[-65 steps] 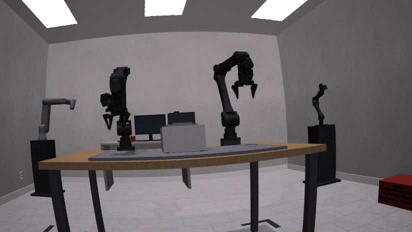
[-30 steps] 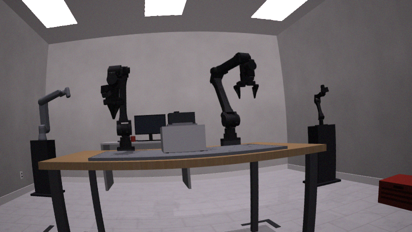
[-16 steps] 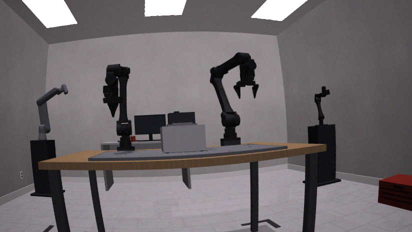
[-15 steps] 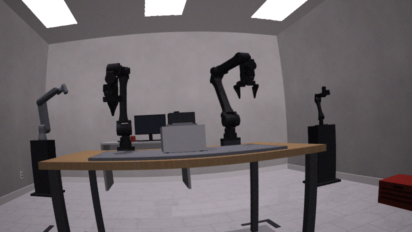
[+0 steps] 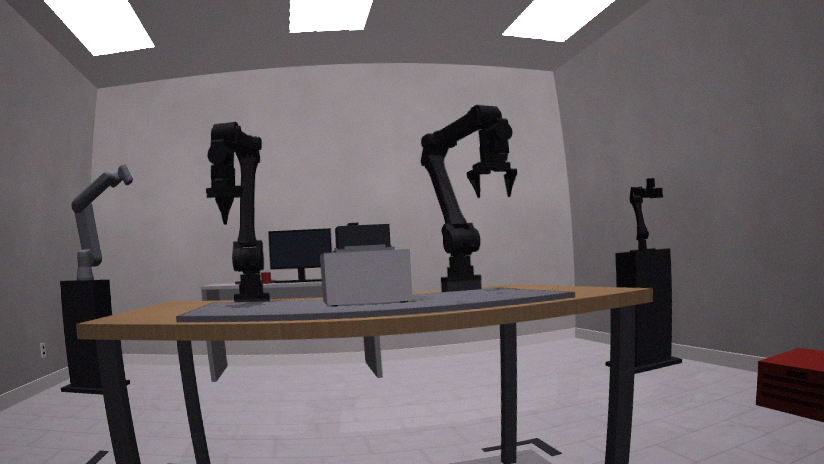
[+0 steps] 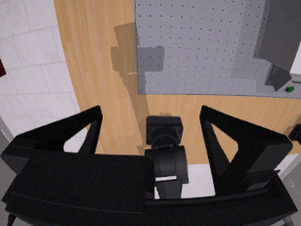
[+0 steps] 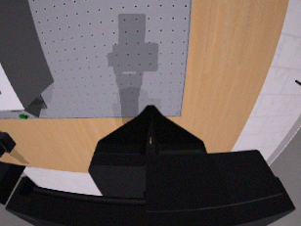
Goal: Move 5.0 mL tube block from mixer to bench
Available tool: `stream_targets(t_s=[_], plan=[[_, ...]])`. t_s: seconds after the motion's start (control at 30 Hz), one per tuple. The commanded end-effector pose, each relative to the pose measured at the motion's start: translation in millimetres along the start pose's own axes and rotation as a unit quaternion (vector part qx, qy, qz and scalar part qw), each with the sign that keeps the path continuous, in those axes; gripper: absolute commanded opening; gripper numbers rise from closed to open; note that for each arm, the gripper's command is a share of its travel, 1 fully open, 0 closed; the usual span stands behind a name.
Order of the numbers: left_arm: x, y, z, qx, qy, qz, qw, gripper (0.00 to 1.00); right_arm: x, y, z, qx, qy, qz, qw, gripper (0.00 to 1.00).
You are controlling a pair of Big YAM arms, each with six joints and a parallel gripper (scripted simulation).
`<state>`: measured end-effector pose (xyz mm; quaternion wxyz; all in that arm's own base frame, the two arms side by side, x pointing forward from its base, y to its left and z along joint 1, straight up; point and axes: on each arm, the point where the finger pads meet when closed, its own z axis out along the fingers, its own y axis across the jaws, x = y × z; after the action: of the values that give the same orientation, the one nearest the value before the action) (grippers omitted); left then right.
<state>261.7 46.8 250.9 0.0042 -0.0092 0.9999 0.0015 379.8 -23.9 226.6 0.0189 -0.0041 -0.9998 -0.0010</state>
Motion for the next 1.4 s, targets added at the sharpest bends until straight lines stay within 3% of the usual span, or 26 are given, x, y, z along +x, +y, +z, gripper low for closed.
stream_targets(t_s=[0.0,0.13,0.47,0.73,1.0,1.37], plan=[[-5.7,-2.7,1.8,0.0,0.0,0.012,1.0,1.0,21.5,-6.7,-28.7,0.005,-0.025,-0.002,1.0,0.0],[-3.2,1.4,4.3,0.0,0.003,0.004,1.0,1.0,39.9,-5.3,-38.7,-0.004,-0.015,-0.049,0.999,0.0],[-8.5,4.1,-9.1,-0.003,-0.016,0.001,1.0,1.0,47.2,-7.3,-24.6,-0.001,0.004,-0.028,1.0,0.0],[-11.2,-1.8,-19.8,-0.005,-0.032,0.012,0.999,1.0,60.2,-9.3,-42.0,0.001,-0.015,-0.014,1.0,0.0],[-15.3,-0.8,-16.5,-0.004,-0.024,0.011,1.0,1.0,67.9,-10.5,-35.7,-0.001,-0.001,-0.015,1.0,0.0],[-16.2,-0.6,-15.6,-0.004,-0.021,0.011,1.0,1.0,82.8,-11.2,-48.9,0.0,-0.011,-0.025,1.0,0.0]])
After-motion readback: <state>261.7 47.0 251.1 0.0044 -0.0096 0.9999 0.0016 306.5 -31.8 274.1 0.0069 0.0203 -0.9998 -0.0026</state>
